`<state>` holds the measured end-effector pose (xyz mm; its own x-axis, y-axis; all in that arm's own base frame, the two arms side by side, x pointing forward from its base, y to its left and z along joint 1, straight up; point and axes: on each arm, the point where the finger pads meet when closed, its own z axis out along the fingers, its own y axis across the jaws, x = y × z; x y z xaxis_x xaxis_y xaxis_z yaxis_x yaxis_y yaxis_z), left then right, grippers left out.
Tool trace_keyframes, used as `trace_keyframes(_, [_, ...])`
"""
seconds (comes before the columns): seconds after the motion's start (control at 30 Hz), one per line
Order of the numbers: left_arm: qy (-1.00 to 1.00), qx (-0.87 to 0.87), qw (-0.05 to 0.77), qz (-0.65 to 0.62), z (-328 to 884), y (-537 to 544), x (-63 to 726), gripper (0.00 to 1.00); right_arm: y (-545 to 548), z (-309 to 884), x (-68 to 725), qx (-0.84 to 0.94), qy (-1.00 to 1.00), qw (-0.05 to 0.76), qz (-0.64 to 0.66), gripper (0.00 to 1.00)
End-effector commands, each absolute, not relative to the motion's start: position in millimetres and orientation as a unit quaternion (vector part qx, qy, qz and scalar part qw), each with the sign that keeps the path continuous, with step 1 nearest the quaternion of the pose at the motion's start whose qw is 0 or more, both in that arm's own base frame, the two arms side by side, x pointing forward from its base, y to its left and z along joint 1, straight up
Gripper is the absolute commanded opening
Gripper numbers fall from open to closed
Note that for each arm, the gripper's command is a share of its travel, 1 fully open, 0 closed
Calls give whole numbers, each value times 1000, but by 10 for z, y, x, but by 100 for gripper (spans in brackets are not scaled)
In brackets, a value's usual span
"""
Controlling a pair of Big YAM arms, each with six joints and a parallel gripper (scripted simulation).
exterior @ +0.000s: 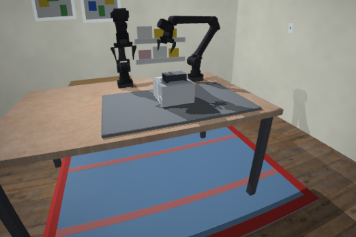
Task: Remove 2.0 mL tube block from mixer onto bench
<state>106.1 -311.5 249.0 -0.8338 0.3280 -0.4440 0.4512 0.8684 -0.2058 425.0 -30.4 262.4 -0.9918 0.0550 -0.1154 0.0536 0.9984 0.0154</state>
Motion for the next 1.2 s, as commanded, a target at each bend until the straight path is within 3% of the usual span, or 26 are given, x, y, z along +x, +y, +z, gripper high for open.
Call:
trace_keyframes(0.0, [945, 198, 204, -162, 2554, -3173, 1090, 100, -320, 2553, 4235, 20, 998, 51, 7, 100])
trace_keyframes(0.53, [945, 198, 204, -162, 2554, -3173, 1090, 100, -424, 2615, 3456, 12, 1000, 24, 3, 100])
trace_keyframes(0.63, [945, 198, 204, -162, 2554, -3173, 1090, 100, -435, 2601, 3365, 0, 1000, -21, -4, 100])
trace_keyframes(0.87, [945, 198, 204, -162, 2554, -3173, 1090, 100, -487, 2622, 2948, 7, 1000, -6, -5, 100])
trace_keyframes(1.17, [945, 198, 204, -162, 2554, -3173, 1090, 100, -468, 2574, 2962, 7, 1000, -12, 0, 100])
